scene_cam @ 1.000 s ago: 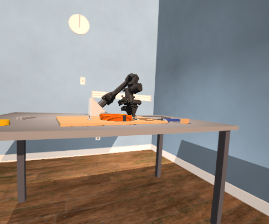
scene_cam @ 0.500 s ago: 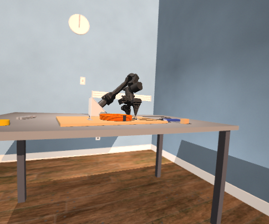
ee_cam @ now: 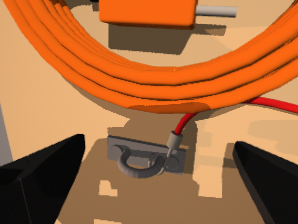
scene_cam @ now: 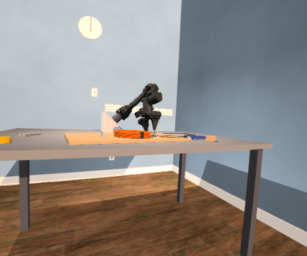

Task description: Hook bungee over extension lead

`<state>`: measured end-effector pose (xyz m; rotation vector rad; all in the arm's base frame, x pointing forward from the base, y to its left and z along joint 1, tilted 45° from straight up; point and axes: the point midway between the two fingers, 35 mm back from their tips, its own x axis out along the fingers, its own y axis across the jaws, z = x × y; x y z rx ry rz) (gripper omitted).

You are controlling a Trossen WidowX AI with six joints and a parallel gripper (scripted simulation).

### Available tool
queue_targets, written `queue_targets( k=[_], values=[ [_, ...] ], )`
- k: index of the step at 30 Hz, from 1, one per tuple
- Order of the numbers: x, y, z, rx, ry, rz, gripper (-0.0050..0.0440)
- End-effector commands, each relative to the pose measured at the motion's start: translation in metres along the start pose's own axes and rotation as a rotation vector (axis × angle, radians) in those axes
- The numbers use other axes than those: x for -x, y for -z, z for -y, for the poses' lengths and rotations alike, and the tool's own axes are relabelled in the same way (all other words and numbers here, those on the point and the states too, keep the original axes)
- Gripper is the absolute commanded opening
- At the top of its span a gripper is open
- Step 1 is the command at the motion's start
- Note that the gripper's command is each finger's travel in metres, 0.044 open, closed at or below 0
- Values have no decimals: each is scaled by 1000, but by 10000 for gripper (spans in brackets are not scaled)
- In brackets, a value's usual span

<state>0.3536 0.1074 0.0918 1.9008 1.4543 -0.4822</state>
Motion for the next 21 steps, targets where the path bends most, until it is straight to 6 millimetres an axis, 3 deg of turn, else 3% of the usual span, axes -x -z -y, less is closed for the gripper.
queue_targets(
  k=[1, 21],
  values=[
    [16, 7, -11, 27, -24, -6, 440],
    [57, 6, -20, 29, -7, -8, 440]
  ],
)
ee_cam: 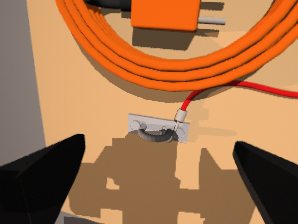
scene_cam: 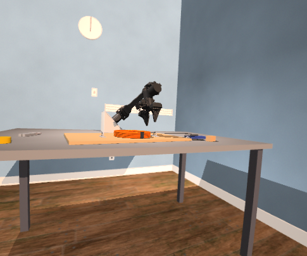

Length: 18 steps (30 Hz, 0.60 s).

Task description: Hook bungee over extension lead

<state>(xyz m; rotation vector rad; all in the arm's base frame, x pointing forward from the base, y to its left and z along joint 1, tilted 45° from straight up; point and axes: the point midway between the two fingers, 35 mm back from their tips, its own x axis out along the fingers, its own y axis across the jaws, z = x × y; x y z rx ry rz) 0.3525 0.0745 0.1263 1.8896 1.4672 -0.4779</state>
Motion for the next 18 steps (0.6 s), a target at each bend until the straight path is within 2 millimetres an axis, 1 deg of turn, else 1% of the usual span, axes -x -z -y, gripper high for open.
queue_targets(
  k=[1, 3, 5, 7, 8, 17, 18],
  values=[
    [11, 5, -6, 20, -16, -5, 440],
    [11, 5, -6, 19, -15, -4, 440],
    [9, 0, -2, 10, -3, 2, 392],
    [9, 0, -2, 10, -3, 2, 392],
    [7, -6, 3, 1, 11, 7, 368],
    [12, -44, 28, 31, 77, 49, 152],
    [13, -48, 31, 34, 85, 51, 150]
  ],
)
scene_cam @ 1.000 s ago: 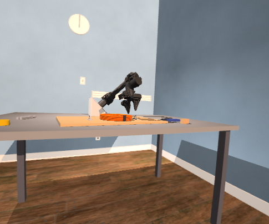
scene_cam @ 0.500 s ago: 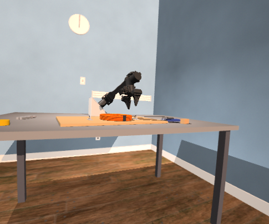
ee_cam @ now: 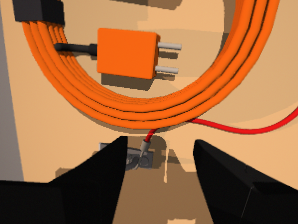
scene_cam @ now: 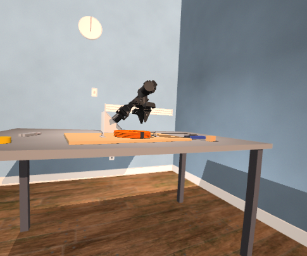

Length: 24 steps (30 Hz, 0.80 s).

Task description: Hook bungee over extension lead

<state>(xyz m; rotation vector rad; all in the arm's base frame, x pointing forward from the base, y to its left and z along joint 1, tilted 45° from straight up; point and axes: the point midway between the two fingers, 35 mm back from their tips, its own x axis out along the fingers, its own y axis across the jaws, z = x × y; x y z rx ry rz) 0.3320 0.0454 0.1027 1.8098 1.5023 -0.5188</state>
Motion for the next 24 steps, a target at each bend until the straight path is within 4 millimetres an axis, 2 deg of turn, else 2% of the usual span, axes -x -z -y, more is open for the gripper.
queue_targets(
  k=[1, 4, 6, 16, 21, 24],
  values=[
    [2, -17, 13, 11, 32, 15, 150],
    [3, -27, 23, 22, 58, 19, 150],
    [3, -27, 23, 22, 58, 19, 150],
    [10, -55, 61, 58, 142, 6, 150],
    [13, -65, 81, 77, 181, -17, 150],
    [14, -67, 85, 81, 188, -22, 150]
  ],
)
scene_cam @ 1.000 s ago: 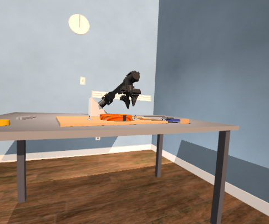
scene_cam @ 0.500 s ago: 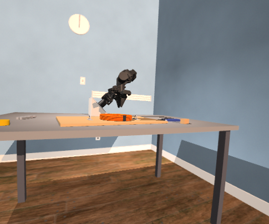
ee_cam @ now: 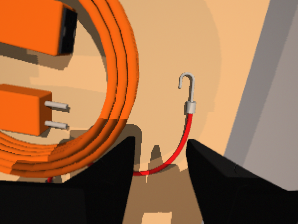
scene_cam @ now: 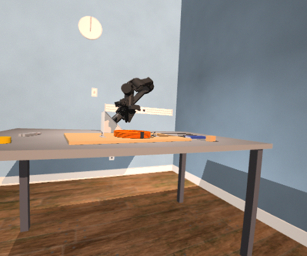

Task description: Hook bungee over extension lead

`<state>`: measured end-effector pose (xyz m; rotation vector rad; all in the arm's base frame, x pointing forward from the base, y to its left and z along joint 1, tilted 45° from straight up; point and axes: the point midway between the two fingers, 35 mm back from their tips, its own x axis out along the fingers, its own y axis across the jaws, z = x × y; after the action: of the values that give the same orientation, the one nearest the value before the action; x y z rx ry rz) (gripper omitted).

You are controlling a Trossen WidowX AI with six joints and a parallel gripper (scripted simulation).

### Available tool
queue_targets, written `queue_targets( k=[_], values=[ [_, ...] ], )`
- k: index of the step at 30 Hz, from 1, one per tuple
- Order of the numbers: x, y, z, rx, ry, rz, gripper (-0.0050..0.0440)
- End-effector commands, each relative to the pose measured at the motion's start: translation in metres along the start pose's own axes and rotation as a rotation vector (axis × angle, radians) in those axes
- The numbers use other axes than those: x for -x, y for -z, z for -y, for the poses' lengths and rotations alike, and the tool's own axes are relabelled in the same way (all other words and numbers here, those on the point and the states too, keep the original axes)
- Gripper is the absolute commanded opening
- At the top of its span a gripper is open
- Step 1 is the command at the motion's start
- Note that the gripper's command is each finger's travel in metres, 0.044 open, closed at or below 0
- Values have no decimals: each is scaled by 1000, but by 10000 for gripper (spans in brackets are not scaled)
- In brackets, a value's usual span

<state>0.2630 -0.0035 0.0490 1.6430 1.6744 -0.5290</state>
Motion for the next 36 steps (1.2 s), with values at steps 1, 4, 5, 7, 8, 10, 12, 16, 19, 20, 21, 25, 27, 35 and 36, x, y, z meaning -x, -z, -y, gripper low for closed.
queue_targets(
  k=[1, 4, 5, 7, 8, 10, 12, 16, 19, 20, 21, 25, 27, 35, 36],
  values=[
    [1, -5, 12, 15, 23, -14, 150],
    [1, -8, 23, 28, 42, -33, 150],
    [1, -8, 26, 31, 46, -38, 150],
    [1, -9, 29, 34, 51, -44, 150],
    [1, -9, 29, 35, 51, -44, 150],
    [0, -9, 29, 36, 48, -44, 150],
    [-4, -8, 27, 37, 49, -47, 150],
    [-9, -8, 27, 33, 48, -47, 150],
    [-16, -8, 27, 33, 48, -46, 150],
    [-18, -8, 27, 33, 48, -46, 150],
    [-21, -8, 27, 33, 48, -46, 150],
    [-30, -7, 28, 33, 48, -46, 150],
    [-34, -7, 28, 33, 48, -46, 150],
    [-48, -6, 29, 33, 48, -47, 150],
    [-49, -6, 29, 33, 48, -47, 150]
  ],
)
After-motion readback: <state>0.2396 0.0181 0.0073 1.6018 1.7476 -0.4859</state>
